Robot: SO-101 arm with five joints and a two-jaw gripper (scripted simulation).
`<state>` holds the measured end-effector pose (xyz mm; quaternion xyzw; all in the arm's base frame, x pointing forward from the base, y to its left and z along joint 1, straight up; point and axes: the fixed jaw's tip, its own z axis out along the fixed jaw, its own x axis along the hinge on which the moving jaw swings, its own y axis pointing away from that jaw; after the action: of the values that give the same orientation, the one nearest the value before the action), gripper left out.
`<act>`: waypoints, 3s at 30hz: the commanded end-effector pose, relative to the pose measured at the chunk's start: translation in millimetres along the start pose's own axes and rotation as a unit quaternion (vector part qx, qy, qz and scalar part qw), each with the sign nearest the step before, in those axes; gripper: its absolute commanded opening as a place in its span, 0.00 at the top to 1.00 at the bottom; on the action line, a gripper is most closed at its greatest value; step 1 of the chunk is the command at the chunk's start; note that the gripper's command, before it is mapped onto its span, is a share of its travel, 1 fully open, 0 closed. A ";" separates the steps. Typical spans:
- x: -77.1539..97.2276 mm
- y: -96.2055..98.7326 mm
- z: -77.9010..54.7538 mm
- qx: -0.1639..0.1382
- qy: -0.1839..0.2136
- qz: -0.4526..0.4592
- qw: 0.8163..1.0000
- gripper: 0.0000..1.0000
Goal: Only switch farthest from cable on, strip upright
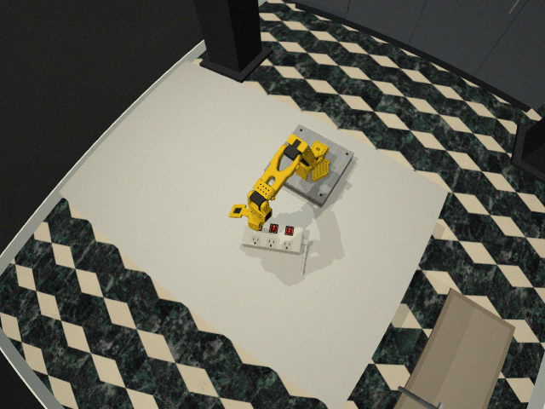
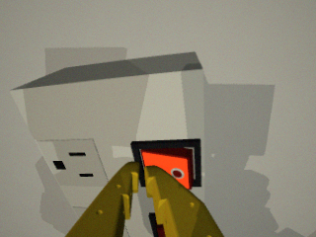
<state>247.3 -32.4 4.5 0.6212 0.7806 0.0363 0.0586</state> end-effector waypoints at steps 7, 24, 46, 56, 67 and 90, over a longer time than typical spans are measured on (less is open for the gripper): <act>4.6 -23.2 21.4 0.066 0.023 0.008 0.998 1.00; 0.1 -6.4 -9.8 0.066 0.023 0.004 0.998 1.00; -0.2 -5.0 -13.5 0.066 0.023 0.004 0.998 1.00; -5.9 -9.6 -17.4 0.066 0.022 0.018 0.997 1.00; -40.4 -50.9 -44.8 0.068 0.015 0.130 0.989 1.00; -58.5 -104.4 -69.7 0.068 0.006 0.253 0.965 1.00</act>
<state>154.6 -113.5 63.4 0.8001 0.5999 0.0018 0.0079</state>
